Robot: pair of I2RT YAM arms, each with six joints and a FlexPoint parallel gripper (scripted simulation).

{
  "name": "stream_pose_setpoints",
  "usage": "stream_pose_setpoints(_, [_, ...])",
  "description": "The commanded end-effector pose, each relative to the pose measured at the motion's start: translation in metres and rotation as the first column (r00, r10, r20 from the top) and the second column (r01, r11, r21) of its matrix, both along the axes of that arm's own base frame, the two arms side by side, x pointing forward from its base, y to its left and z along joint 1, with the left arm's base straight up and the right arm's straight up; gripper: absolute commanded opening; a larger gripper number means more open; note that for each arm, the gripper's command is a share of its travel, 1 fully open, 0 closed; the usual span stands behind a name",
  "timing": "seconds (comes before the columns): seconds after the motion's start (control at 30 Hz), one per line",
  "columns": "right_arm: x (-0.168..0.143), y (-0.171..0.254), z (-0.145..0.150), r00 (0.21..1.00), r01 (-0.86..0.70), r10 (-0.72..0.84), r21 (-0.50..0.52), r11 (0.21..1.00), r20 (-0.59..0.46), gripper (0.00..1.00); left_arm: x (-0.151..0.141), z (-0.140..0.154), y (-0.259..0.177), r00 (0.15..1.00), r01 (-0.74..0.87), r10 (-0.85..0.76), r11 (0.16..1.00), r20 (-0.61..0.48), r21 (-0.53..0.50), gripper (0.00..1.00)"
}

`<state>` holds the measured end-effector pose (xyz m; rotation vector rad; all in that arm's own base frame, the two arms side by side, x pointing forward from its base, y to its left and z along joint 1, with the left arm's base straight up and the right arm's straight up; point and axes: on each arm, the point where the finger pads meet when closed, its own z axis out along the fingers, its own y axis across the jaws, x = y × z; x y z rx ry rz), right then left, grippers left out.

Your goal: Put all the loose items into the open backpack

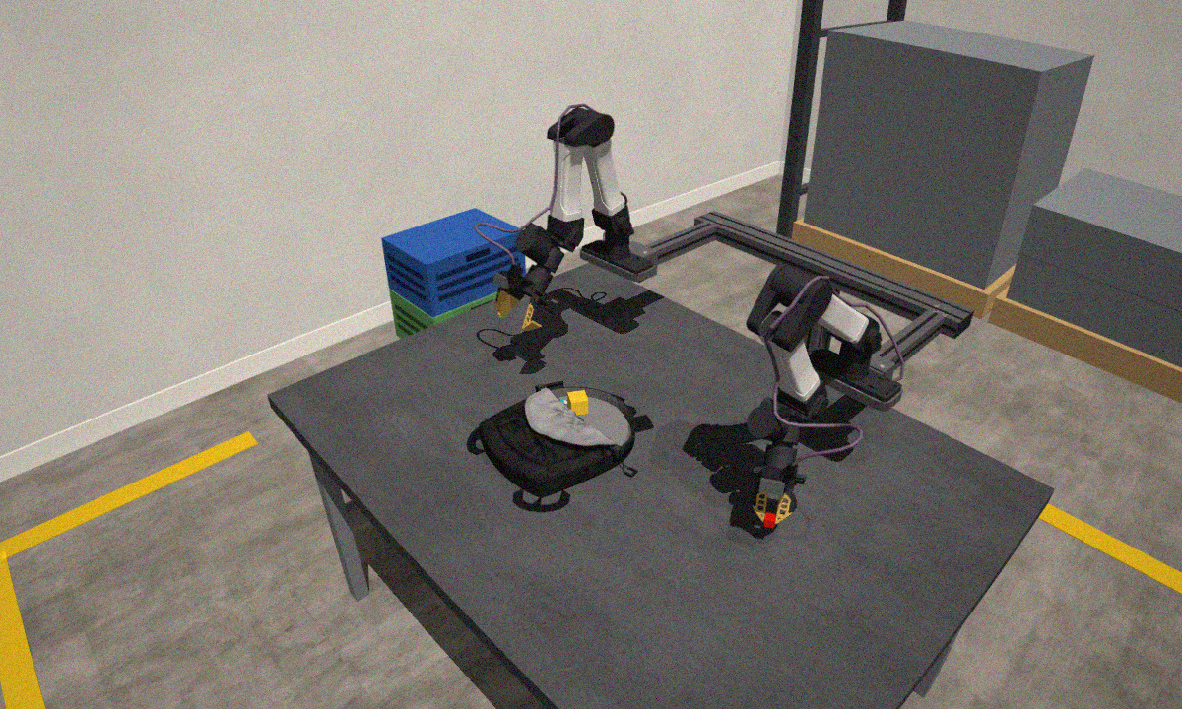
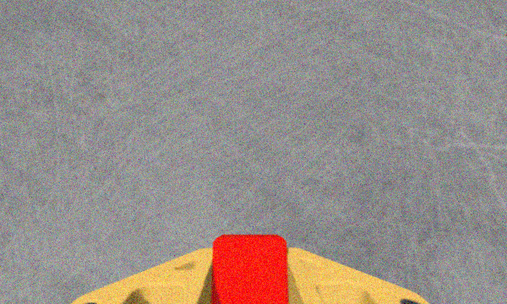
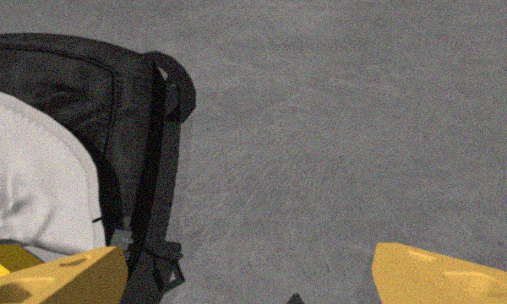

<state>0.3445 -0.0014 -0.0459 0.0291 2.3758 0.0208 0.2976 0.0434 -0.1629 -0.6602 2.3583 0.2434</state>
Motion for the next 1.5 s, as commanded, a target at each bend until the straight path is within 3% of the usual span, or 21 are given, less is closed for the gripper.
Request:
stream_pose_setpoints(0.0, [0.008, -0.002, 0.009, 0.999, -0.001, 0.001, 0.001, 1.0, 0.034, 0.9, 0.003, 0.023, 0.001, 1.0, -0.002, 0.002, 1.0, -0.001, 0.003, 0.13])
stream_pose_setpoints(0.4, [0.008, -0.002, 0.009, 0.999, -0.001, 0.001, 0.001, 1.0, 0.034, 0.9, 0.008, 0.071, 0.001, 1.0, 0.0, 0.0, 1.0, 0.011, 0.004, 0.13])
stream_pose_setpoints(0.63, [0.008, -0.002, 0.009, 0.999, -0.001, 0.001, 0.001, 1.0, 0.034, 0.9, -0.005, 0.069, -0.02, 0.999, 0.043, -0.043, 0.999, -0.003, 0.005, 0.13])
stream_pose_setpoints(1.13, [0.008, -0.002, 0.009, 0.999, -0.001, 0.001, 0.001, 1.0, 0.034, 0.9, -0.03, 0.071, -0.172, 0.918, 0.396, -0.396, 0.918, 0.013, -0.007, 0.13])
stream_pose_setpoints(1.2, [0.008, -0.002, 0.009, 0.999, -0.001, 0.001, 0.001, 1.0, 0.034, 0.9, -0.03, 0.071, -0.172, 0.918, 0.396, -0.396, 0.918, 0.013, -0.007, 0.13])
stream_pose_setpoints(1.47, [0.008, -0.002, 0.009, 0.999, -0.001, 0.001, 0.001, 1.0, 0.034, 0.9, -0.053, 0.059, -0.245, 0.825, 0.565, -0.565, 0.825, -0.028, 0.005, 0.13])
